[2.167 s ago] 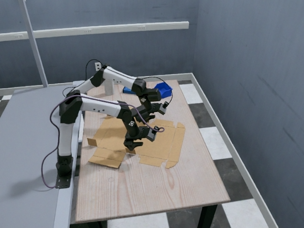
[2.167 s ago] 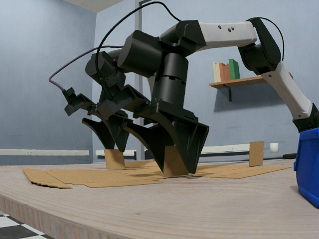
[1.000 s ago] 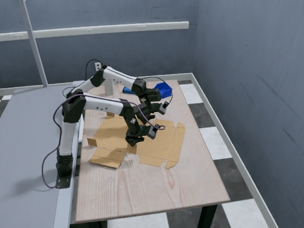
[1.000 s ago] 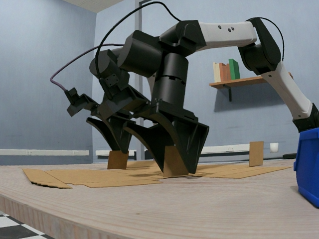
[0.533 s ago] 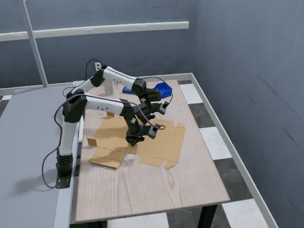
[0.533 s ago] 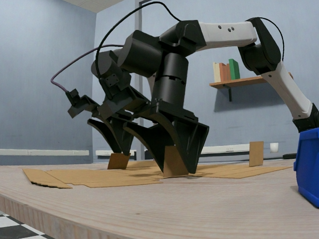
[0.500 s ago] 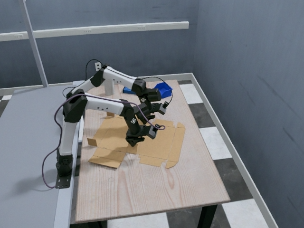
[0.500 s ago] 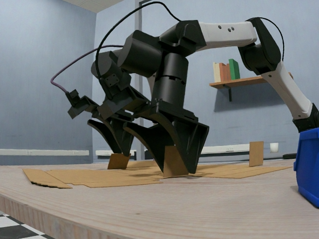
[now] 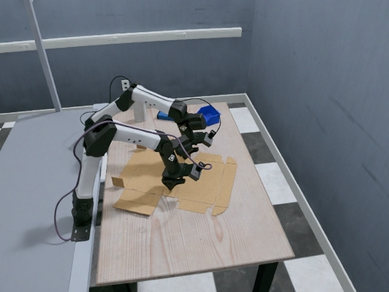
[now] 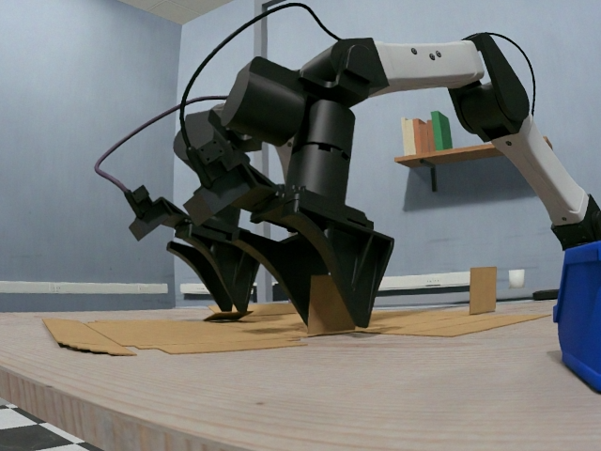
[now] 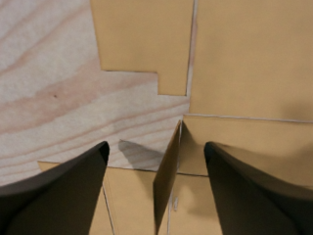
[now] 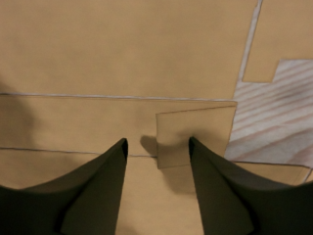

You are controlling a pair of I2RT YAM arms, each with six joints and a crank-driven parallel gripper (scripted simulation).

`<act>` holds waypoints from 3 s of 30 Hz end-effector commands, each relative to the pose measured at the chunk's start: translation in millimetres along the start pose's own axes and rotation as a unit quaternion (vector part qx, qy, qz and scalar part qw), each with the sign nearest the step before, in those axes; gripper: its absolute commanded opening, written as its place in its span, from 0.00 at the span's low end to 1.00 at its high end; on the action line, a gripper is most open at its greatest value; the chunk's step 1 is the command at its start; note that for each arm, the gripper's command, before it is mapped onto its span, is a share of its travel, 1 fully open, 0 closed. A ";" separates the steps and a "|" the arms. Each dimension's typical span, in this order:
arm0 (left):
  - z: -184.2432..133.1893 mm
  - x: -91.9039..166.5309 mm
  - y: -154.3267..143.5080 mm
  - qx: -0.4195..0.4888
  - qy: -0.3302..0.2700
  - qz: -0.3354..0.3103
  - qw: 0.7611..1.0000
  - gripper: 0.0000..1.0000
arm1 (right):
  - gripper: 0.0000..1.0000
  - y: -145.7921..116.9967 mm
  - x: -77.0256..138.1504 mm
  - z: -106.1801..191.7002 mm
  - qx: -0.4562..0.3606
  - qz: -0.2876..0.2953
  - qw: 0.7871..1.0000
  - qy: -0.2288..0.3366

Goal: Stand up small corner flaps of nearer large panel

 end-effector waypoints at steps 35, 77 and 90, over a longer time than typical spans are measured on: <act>-1.4 -19.4 -13.0 -0.002 0.012 0.023 1.000 0.81 | 0.51 9.1 45.8 -33.5 0.000 -0.004 1.000 0.006; 5.3 2.4 3.3 0.021 -0.090 0.015 0.996 0.81 | 0.51 15.4 52.4 -33.1 -0.001 -0.013 1.000 0.011; 10.1 35.0 12.0 0.026 -0.097 0.015 0.995 0.81 | 0.51 15.2 67.4 -56.3 -0.001 -0.006 1.000 0.008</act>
Point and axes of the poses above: on each arm, the point where the finger pads meet when closed, its own x axis back along the fingers, its own z axis across the jaws, y = z × x, the point moved 3 cm from there along x, back along the fingers, and after that the axes turned 1 degree about x, right-handed, at the moved point
